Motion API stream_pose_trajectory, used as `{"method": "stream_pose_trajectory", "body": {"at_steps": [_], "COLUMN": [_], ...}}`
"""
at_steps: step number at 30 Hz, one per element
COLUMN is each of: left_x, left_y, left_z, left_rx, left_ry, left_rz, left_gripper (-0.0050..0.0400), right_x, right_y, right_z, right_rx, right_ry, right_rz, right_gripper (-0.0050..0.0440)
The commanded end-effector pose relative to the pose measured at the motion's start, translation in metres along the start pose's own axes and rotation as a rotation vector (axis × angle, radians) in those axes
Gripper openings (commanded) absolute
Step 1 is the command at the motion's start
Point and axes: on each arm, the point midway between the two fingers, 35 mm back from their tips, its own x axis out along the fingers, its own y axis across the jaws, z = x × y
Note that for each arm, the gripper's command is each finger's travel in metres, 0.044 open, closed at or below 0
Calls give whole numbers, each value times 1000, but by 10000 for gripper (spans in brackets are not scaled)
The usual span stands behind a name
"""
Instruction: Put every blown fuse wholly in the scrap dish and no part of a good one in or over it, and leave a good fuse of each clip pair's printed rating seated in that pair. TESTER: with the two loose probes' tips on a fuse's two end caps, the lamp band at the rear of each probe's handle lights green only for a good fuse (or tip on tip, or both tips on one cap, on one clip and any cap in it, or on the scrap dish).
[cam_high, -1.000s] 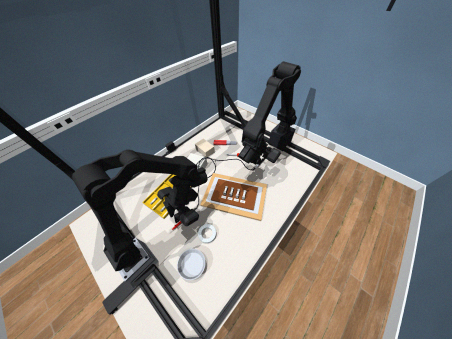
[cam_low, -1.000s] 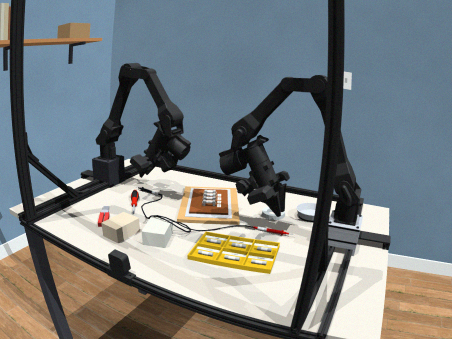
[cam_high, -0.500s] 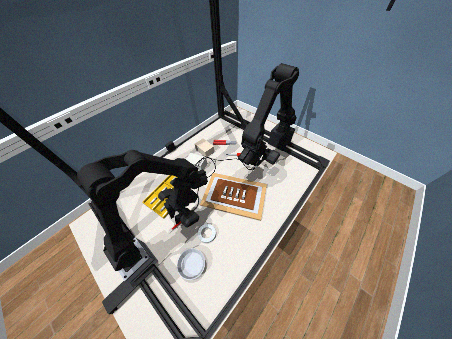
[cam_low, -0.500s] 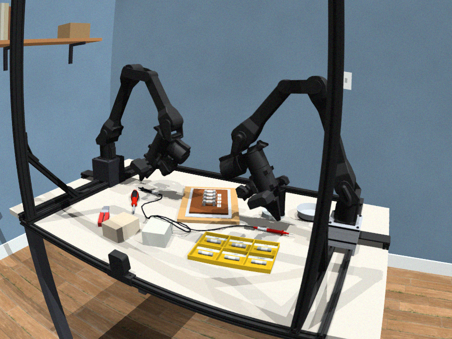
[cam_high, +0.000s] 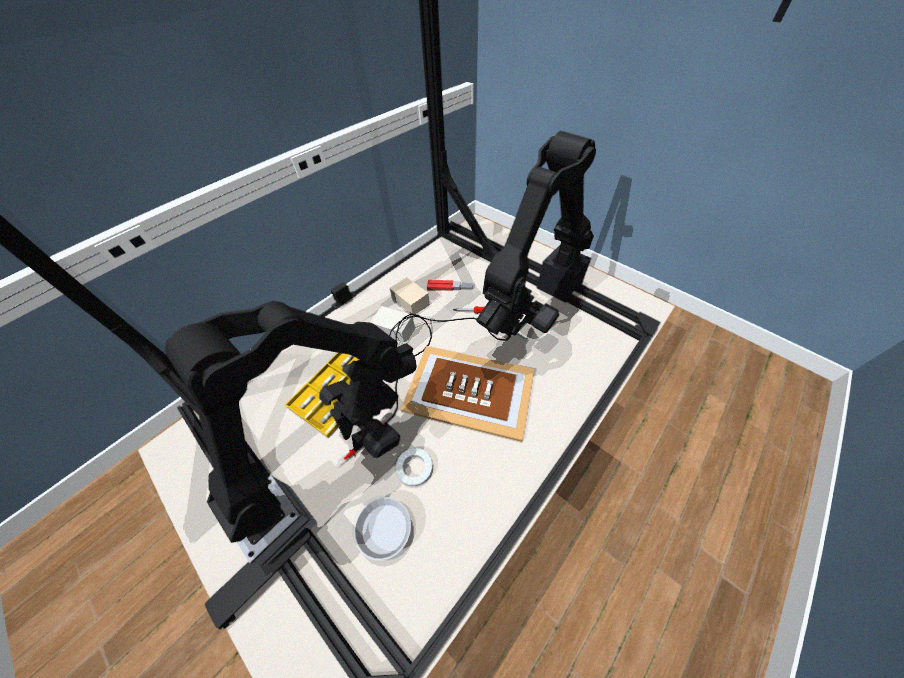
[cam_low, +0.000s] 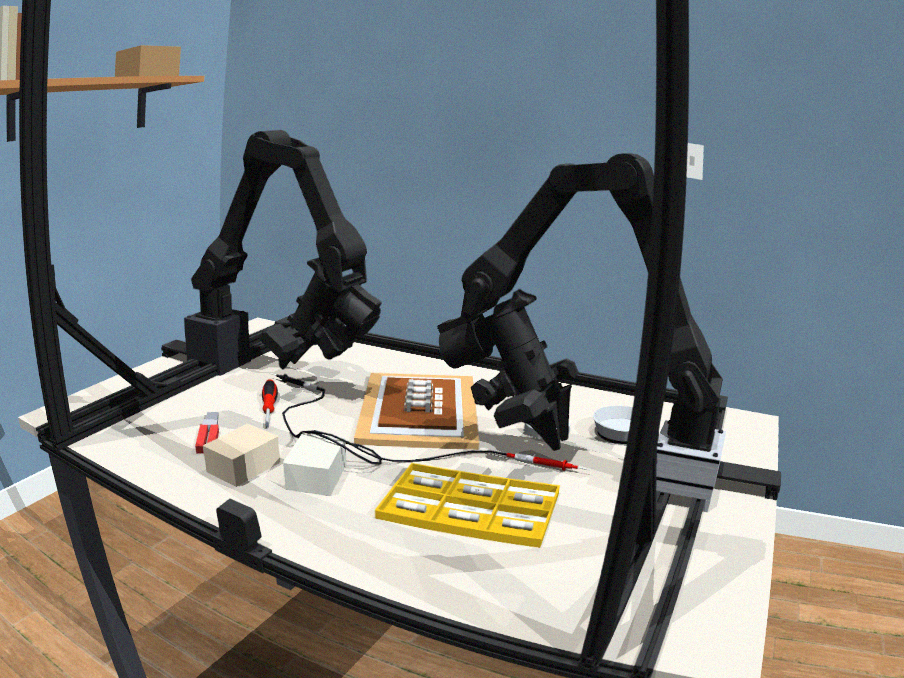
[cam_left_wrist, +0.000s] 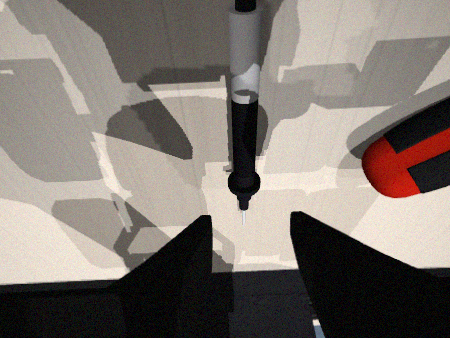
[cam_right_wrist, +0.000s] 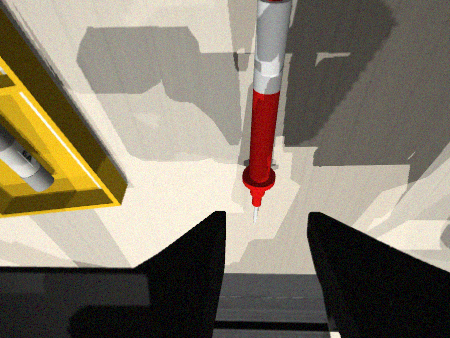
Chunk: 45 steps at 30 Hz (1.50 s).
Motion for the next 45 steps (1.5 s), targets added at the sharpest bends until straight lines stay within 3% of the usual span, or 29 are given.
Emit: {"method": "stream_pose_trajectory", "body": {"at_steps": [1,35,43,44,45], "left_x": [3,22,22,22,22], "left_y": [1,0,0,0,0], "left_z": [1,18,18,18,18], "left_rx": [-3,-1,-1,-1,-1], "left_ry": [-3,-21,-21,-21,-21], "left_rz": [1,0,0,0,0], "left_gripper": [154,154,154,-50,-50], "right_x": [5,31,26,26,26], "right_y": [1,1,1,1,1], "right_z": [1,16,18,18,18], "right_rx": [1,1,0,0,0], "right_ry": [6,6,-12,-12,-12], "right_rz": [4,4,2,2,2], "right_gripper": [154,154,154,154,154]}}
